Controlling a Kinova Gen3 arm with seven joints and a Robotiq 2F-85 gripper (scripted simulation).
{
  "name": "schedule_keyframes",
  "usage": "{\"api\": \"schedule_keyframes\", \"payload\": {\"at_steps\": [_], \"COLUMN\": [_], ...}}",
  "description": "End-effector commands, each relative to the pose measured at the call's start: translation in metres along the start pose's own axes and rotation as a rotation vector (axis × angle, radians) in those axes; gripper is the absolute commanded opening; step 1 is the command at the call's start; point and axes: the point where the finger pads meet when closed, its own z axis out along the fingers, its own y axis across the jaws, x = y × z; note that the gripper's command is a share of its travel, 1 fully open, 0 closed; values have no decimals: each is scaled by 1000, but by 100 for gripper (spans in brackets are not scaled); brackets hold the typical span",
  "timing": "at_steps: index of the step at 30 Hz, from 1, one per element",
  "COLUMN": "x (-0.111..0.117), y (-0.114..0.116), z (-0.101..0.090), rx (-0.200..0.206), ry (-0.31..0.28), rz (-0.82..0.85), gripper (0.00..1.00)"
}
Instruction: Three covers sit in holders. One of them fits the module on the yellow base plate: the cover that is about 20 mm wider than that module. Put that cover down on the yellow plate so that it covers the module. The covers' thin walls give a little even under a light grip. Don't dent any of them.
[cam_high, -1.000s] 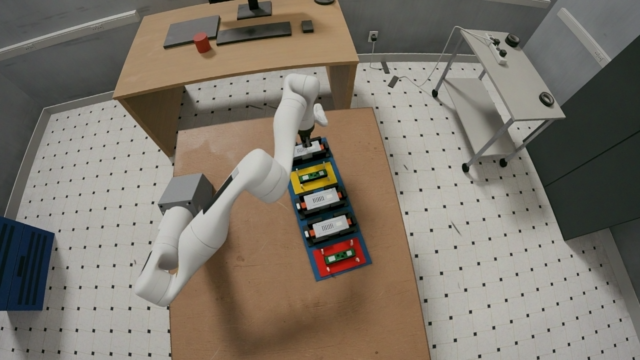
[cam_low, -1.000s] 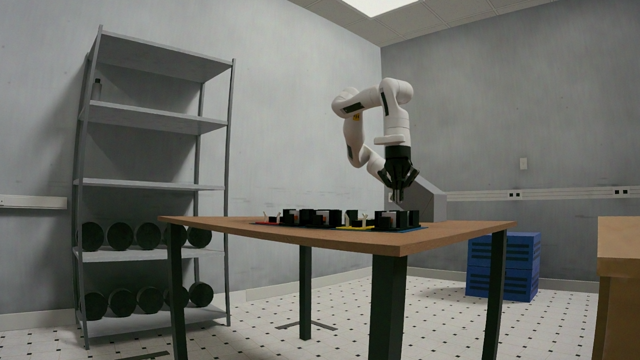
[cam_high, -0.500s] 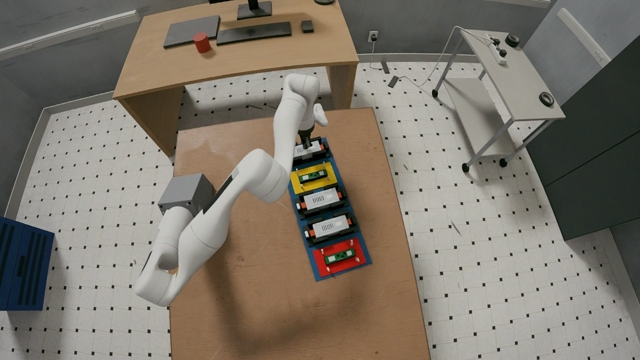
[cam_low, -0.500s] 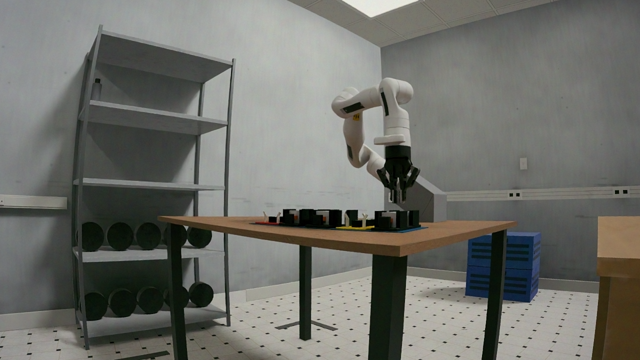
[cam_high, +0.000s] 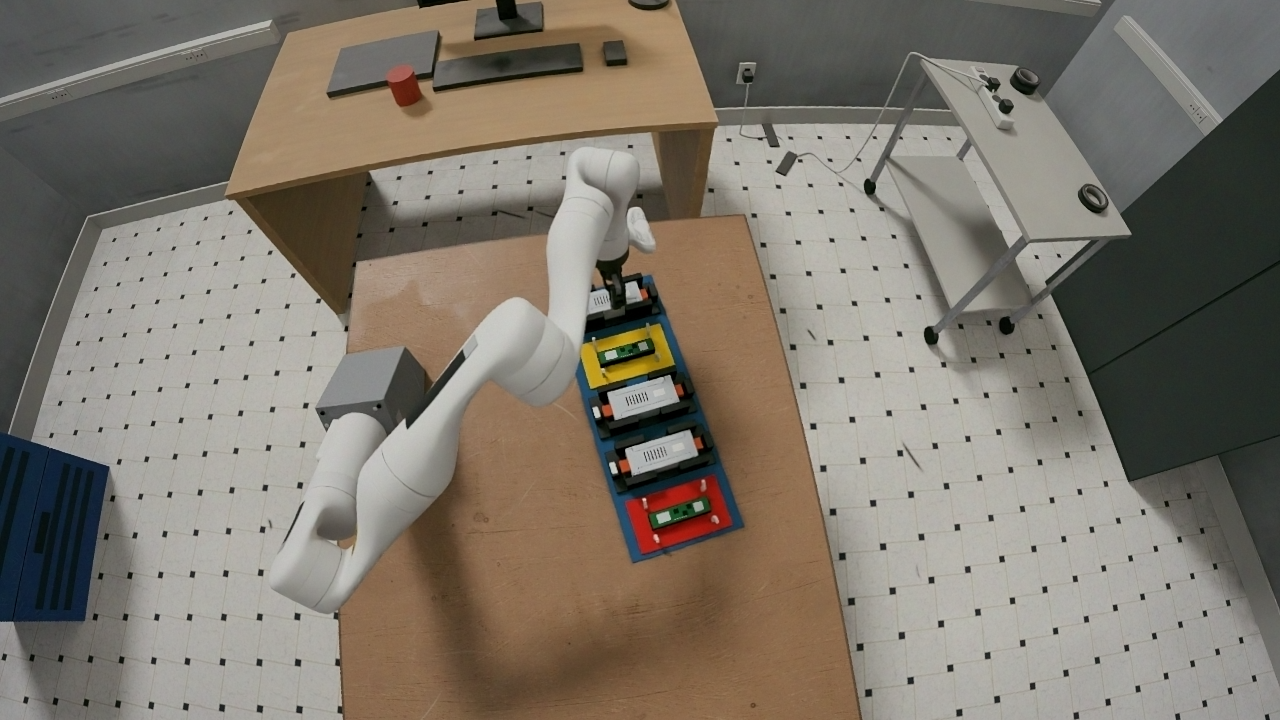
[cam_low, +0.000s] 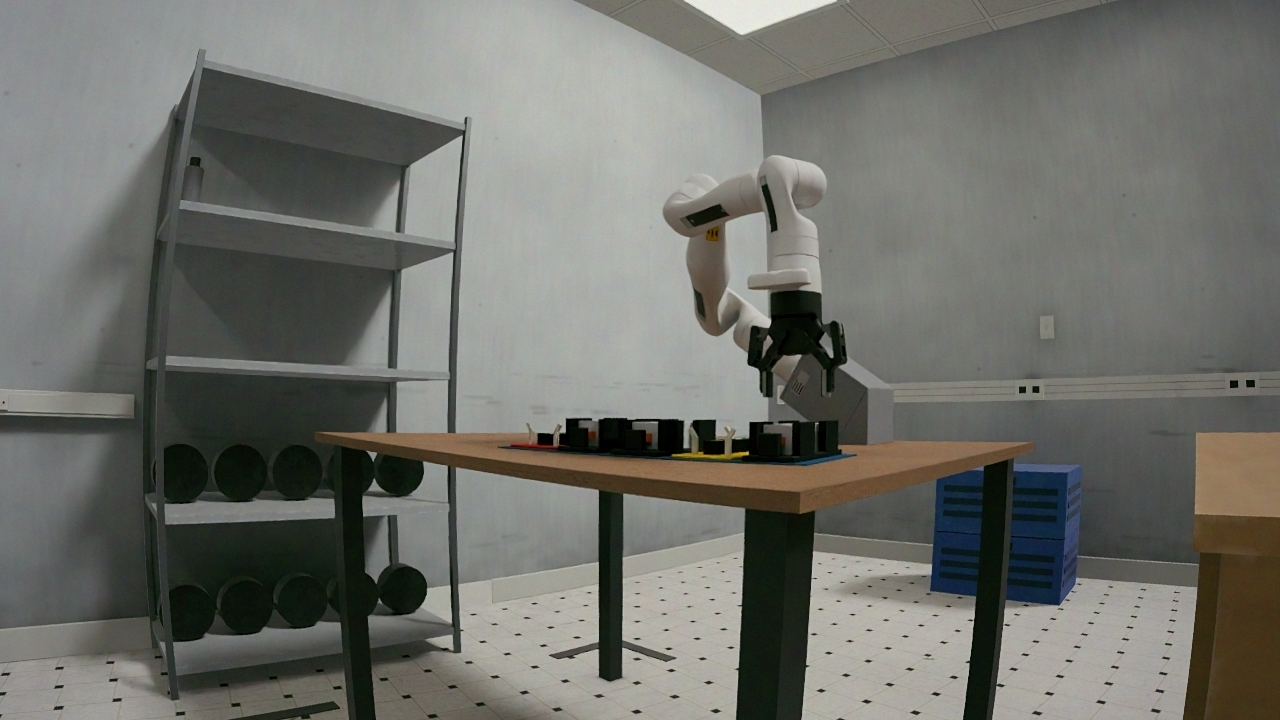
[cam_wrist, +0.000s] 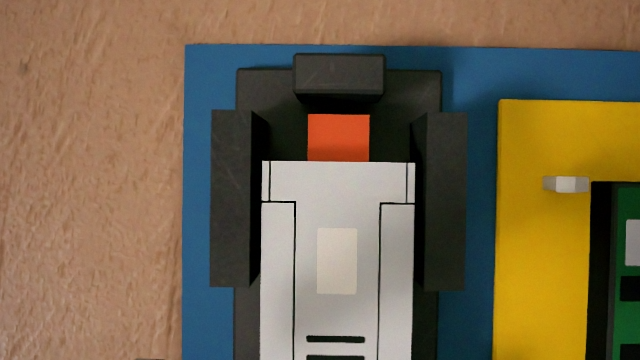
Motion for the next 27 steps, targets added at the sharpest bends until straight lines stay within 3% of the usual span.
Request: {"api": "schedule_keyframes", "payload": {"at_steps": [1,27], "x": [1,1], "y": [0,0], "z": [-1,8], "rx": [1,1], "ry": [2,2], "rz": [0,0], "gripper": [100,100]}}
